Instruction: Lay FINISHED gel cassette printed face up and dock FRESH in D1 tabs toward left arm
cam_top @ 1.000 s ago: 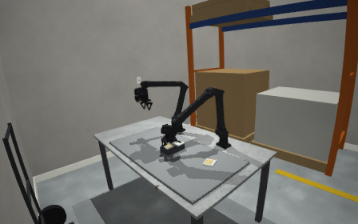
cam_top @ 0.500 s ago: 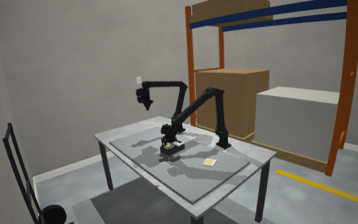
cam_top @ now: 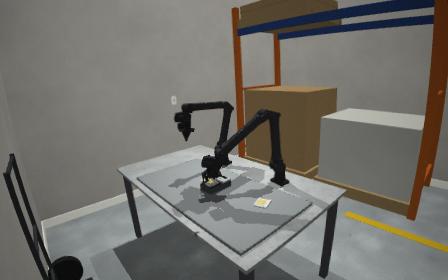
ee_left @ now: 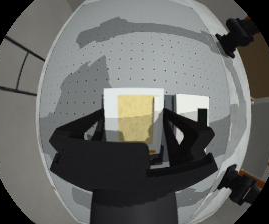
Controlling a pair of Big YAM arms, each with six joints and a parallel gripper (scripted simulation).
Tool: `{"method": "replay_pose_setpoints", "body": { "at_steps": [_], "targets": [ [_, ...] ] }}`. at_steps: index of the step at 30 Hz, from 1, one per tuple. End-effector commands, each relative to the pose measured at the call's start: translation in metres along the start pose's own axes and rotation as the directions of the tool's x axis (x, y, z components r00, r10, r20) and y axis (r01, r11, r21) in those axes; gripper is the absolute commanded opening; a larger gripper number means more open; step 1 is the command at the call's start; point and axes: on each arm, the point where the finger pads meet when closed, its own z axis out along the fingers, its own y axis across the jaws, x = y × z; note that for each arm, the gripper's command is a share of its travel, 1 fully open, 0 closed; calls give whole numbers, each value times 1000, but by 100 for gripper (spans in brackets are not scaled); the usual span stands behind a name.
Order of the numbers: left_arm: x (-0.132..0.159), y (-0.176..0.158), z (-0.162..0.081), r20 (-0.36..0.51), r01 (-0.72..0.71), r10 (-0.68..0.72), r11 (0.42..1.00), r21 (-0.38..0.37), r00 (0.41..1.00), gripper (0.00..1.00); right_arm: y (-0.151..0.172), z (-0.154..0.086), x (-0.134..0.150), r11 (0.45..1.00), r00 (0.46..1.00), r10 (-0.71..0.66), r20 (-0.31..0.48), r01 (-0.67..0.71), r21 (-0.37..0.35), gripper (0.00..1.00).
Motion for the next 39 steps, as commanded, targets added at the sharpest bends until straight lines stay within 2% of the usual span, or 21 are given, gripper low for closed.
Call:
{"method": "replay_pose_setpoints", "body": {
  "at_steps": [1,8,11,15,18,21,26,30,34,38,39],
  "targets": [
    [-5,3,-5,2,-5,5,1000,-3,1000,0,10,8,-15,996,996,-83,21,82,16,0],
    [-5,3,-5,2,-5,5,1000,-3,1000,0,29,16,-29,978,978,-205,36,204,49,0],
    [-5,3,-5,2,-5,5,1000,-3,1000,0,40,21,-37,978,978,-205,36,204,49,0],
    [-5,3,-5,2,-5,5,1000,-3,1000,0,57,27,-47,944,945,-324,50,319,84,0],
    [-5,3,-5,2,-5,5,1000,-3,1000,0,69,32,-54,944,945,-324,50,319,84,0],
    [-5,3,-5,2,-5,5,1000,-3,1000,0,82,37,-60,907,908,-414,59,406,113,0],
    [-5,3,-5,2,-5,5,1000,-3,1000,0,95,41,-66,895,897,-437,61,428,121,0],
    [-5,3,-5,2,-5,5,1000,-3,1000,0,113,47,-73,834,837,-543,69,528,160,0],
    [-5,3,-5,2,-5,5,1000,-3,1000,0,131,53,-79,834,837,-543,69,528,160,0],
    [-5,3,-5,2,-5,5,1000,-3,1000,0,150,58,-84,761,765,-640,74,618,199,0],
    [-5,3,-5,2,-5,5,1000,-3,1000,0,150,58,-84,761,765,-640,74,618,199,0]
  ]
}}
